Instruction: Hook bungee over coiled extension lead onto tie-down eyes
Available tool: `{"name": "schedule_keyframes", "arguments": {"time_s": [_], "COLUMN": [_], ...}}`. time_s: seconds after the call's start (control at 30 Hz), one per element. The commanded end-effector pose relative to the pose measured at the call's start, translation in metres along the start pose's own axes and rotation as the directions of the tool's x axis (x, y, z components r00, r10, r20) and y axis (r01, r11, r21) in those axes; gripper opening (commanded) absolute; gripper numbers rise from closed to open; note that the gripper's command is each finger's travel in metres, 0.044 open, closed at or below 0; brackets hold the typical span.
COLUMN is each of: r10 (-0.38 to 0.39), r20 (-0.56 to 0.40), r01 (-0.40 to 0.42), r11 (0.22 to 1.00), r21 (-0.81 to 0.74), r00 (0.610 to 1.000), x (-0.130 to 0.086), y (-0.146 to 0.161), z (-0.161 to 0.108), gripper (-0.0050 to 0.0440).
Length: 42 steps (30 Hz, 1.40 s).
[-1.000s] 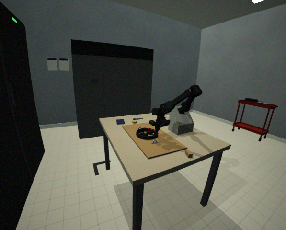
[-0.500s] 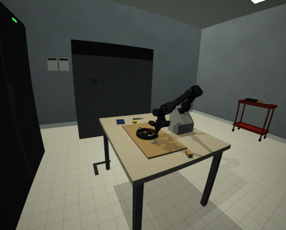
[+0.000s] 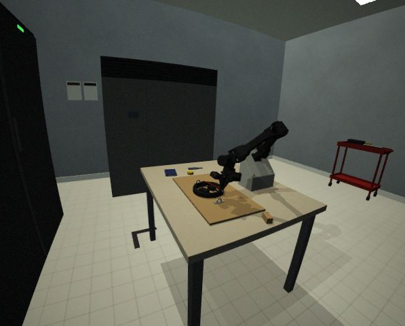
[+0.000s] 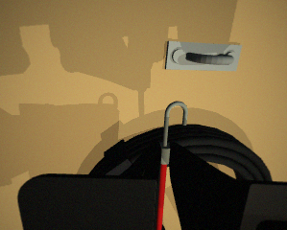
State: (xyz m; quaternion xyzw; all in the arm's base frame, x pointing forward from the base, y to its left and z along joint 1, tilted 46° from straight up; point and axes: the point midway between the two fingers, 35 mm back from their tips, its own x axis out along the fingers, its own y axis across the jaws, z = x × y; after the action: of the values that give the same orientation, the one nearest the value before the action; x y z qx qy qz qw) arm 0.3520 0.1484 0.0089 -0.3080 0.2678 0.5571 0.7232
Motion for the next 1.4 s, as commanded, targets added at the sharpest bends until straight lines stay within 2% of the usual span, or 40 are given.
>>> {"name": "schedule_keyframes", "arguments": {"time_s": [0.0, 0.5, 1.37], "r10": [-0.049, -0.074, -0.075], "r20": [0.054, 0.074, 0.074], "r01": [0.051, 0.074, 0.074], "r11": [0.998, 0.997, 0.997], "r21": [-0.04, 0.007, 0.007], "r00": [0.997, 0.995, 0.994], "x": [-0.01, -0.012, -0.012], "y": [-0.016, -0.019, -0.018], "z": [0.031, 0.052, 0.054], "gripper": [-0.005, -0.005, -0.005]}}
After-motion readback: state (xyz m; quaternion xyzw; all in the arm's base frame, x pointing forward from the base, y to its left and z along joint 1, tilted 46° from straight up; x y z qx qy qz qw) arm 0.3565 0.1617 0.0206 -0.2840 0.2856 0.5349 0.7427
